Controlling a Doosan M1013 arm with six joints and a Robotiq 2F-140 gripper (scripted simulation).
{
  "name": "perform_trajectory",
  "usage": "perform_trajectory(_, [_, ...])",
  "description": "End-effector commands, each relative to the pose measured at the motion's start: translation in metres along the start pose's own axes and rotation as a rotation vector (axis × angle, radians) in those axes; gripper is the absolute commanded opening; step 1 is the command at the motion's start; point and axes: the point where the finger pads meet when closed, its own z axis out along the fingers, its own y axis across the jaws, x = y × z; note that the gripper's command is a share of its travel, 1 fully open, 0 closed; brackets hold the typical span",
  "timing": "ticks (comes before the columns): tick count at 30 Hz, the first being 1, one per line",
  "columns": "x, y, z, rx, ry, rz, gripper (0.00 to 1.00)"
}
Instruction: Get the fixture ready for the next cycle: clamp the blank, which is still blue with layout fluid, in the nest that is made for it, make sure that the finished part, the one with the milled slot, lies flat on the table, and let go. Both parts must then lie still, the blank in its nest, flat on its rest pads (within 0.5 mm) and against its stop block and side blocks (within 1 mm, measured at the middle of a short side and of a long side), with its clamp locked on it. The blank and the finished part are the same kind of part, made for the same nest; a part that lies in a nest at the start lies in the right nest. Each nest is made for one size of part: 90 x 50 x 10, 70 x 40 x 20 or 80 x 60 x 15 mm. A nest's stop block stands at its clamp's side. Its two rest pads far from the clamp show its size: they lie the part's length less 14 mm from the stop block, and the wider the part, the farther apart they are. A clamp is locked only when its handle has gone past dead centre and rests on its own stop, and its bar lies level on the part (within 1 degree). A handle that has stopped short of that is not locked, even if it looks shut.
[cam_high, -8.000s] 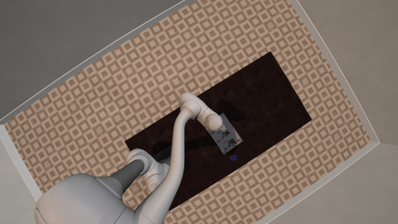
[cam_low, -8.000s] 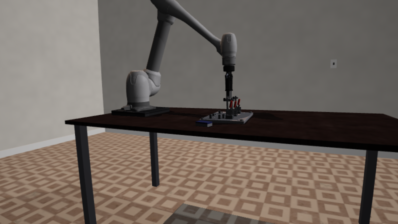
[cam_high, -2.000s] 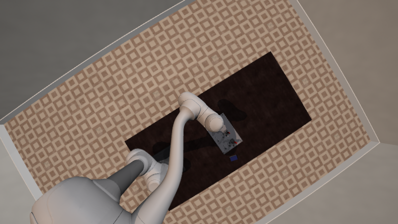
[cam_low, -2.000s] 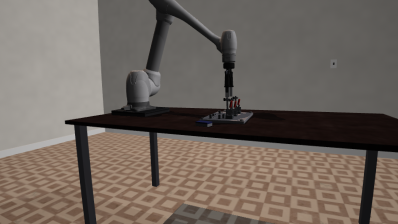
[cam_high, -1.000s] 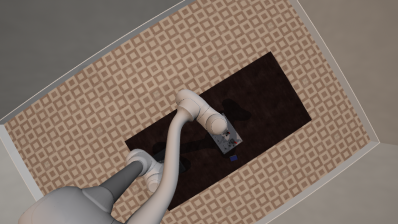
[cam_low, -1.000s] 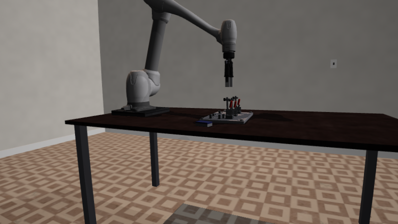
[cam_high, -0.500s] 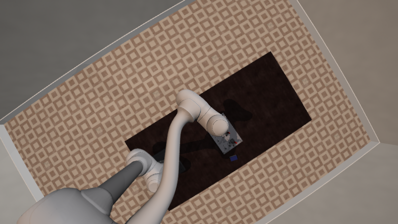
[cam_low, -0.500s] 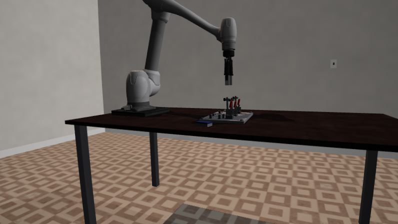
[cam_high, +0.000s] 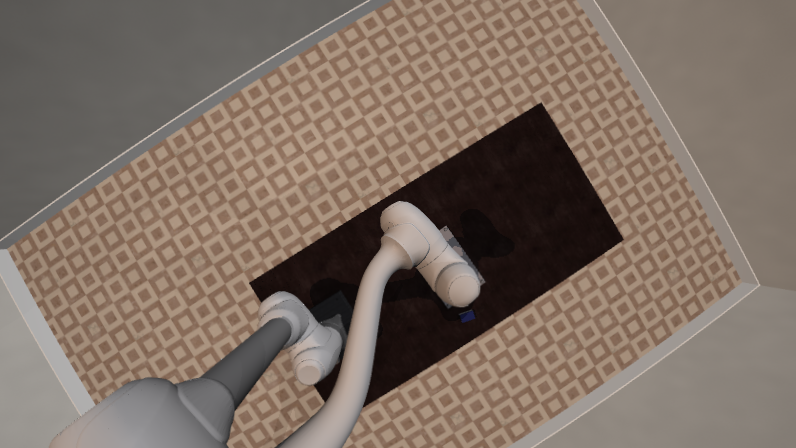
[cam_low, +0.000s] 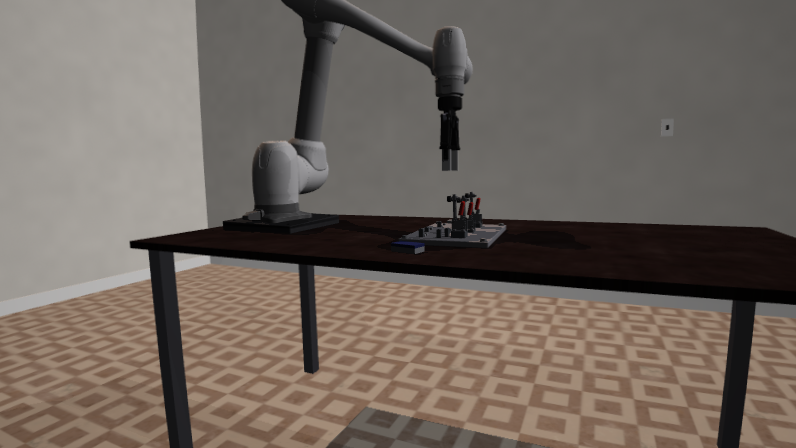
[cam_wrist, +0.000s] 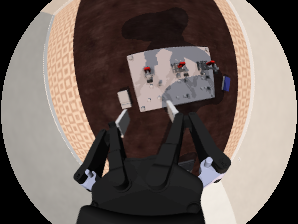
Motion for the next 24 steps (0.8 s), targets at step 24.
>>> perform_trajectory(24, [-0.004,0.290,0.000,0.002,0.000,-0.002,0.58])
